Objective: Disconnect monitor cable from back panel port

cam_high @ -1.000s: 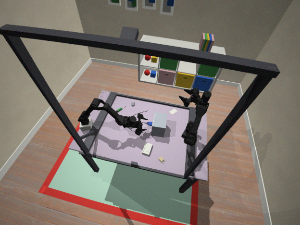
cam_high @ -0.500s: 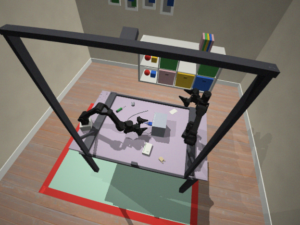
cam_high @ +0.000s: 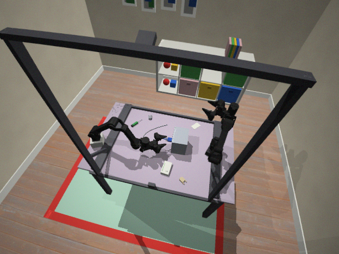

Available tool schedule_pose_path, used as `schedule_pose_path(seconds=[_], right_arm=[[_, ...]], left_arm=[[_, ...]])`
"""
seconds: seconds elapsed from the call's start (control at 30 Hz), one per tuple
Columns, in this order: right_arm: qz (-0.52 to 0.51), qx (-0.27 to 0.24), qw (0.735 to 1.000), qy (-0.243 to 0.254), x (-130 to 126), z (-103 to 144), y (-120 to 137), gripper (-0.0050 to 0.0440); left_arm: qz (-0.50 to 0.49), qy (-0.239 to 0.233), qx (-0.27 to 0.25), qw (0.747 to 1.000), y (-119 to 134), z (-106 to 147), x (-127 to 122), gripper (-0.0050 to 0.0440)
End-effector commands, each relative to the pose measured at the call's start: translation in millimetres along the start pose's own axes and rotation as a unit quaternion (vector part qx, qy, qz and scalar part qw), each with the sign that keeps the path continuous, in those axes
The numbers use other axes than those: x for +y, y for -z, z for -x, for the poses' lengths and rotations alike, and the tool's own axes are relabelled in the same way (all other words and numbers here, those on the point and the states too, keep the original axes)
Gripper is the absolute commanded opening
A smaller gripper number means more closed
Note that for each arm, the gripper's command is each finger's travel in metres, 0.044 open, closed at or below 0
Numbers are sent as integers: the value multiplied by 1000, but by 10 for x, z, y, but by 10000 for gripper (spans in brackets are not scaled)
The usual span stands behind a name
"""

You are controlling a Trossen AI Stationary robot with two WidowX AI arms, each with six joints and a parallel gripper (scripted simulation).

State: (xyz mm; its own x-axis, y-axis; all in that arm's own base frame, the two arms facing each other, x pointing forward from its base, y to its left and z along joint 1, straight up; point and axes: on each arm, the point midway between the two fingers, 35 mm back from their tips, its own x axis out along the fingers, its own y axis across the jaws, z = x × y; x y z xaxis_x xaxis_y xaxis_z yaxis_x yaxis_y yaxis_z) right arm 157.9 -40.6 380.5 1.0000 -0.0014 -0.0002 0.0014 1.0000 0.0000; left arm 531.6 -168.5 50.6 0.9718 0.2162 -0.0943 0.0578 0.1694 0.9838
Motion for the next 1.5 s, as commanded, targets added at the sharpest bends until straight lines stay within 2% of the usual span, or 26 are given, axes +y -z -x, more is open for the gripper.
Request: schedule_pose_path(seconds=[0.0,0.43,0.5,0.57,0.9,1.47], right_arm=[[3,-1,1000,-1,11,3,-29,440],[3,-1,1000,-1,11,3,-29,440],[3,-1,1000,-1,11,3,-29,440],[3,-1,1000,-1,11,3,-29,440],[3,-1,1000,-1,11,3,-29,440],[3,-1,1000,-1,11,3,-29,440]], left_arm=[[4,-9,0,1000,-25,-4,92,368],[4,-9,0,1000,-25,-4,92,56],[4,-9,0,1000,-25,-4,92,56],[4,-9,0,1000,-25,-4,92,8],[6,-7,0,1000,-25,-4,92,0],[76,42,-1,996,-22,-6,129,0]])
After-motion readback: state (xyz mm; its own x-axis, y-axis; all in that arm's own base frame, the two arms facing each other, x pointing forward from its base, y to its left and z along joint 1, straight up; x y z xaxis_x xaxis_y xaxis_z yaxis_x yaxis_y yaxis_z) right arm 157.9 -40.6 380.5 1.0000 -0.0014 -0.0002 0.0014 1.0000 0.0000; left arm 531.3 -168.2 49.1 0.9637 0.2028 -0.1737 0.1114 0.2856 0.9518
